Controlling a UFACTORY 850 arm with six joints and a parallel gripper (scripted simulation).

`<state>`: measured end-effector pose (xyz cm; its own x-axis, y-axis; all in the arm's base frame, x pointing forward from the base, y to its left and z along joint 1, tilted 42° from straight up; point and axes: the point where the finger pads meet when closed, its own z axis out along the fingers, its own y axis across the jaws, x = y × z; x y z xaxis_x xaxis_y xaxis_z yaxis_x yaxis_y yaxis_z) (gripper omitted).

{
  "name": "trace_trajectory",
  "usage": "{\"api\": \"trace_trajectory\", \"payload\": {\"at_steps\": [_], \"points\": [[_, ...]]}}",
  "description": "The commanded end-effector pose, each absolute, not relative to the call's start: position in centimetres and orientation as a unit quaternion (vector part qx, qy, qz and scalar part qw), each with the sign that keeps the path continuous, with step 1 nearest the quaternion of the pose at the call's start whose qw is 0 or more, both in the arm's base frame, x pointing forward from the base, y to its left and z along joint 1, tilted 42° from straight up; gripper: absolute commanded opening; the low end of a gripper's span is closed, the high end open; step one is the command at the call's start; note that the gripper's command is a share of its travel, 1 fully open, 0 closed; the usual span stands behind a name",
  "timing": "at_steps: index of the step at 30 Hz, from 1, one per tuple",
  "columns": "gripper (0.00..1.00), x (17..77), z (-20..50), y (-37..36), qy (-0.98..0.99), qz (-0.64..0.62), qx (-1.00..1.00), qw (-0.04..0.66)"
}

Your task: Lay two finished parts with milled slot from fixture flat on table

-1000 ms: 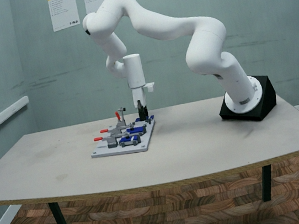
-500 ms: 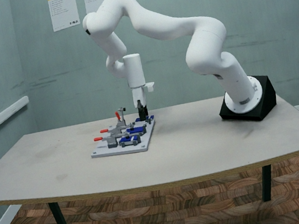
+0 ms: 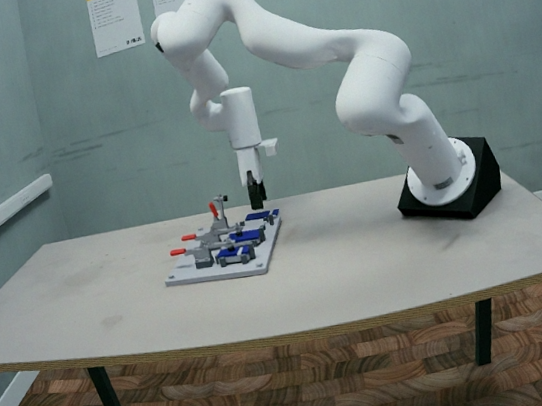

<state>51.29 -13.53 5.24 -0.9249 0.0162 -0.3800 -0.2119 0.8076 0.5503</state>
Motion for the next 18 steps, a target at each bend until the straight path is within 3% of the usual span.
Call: {"api": "trace_trajectory", "payload": {"at_steps": [1, 18], "points": [[0.82, 50.9, 6.5, -14.5, 0.932, 0.305, -0.052, 0.187], [0.82, 49.3, 10.0, -17.4, 0.932, 0.305, -0.052, 0.187]]}}
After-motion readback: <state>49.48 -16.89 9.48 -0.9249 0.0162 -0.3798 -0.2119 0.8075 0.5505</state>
